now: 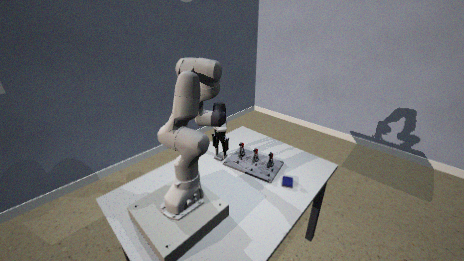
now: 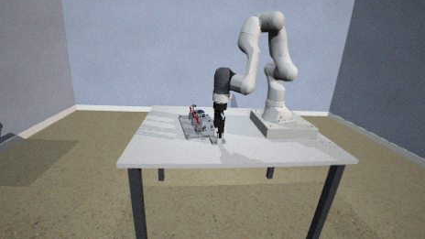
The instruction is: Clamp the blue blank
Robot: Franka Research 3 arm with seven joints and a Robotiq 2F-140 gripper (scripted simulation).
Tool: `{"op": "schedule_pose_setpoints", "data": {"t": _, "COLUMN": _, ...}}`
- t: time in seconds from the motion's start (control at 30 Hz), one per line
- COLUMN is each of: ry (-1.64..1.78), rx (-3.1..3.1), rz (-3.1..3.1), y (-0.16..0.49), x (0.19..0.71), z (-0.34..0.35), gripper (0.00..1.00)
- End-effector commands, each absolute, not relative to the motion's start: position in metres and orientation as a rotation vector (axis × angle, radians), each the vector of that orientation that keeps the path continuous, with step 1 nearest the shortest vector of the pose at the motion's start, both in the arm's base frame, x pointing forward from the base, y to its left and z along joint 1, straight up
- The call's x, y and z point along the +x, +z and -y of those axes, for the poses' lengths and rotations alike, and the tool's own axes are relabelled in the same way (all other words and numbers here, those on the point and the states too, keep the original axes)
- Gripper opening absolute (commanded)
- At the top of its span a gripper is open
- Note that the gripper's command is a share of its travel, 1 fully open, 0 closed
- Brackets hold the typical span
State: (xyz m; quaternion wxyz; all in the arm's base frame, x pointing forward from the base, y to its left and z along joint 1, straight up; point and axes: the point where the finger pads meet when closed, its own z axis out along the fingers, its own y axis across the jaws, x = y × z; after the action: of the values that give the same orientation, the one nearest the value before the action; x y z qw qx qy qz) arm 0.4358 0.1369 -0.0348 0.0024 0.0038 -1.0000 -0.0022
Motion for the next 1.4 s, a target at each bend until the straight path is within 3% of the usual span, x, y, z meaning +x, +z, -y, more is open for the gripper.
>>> {"op": "schedule_pose_setpoints", "data": {"t": 0.0, "ry": -0.008, "rx": 0.009, "rz": 3.142, "y": -0.0345, "x": 0.4372, "z": -0.1377, "gripper": 0.00}}
{"op": "schedule_pose_setpoints", "data": {"t": 0.2, "ry": -0.008, "rx": 0.009, "rz": 3.142, "y": -0.0345, "x": 0.4372, "z": -0.1377, "gripper": 0.00}}
{"op": "schedule_pose_setpoints", "data": {"t": 0.23, "ry": -0.008, "rx": 0.009, "rz": 3.142, "y": -0.0345, "x": 0.4372, "z": -0.1377, "gripper": 0.54}}
{"op": "schedule_pose_setpoints", "data": {"t": 1.37, "ry": -0.008, "rx": 0.009, "rz": 3.142, "y": -0.0344, "x": 0.4372, "z": -0.1377, "gripper": 0.54}}
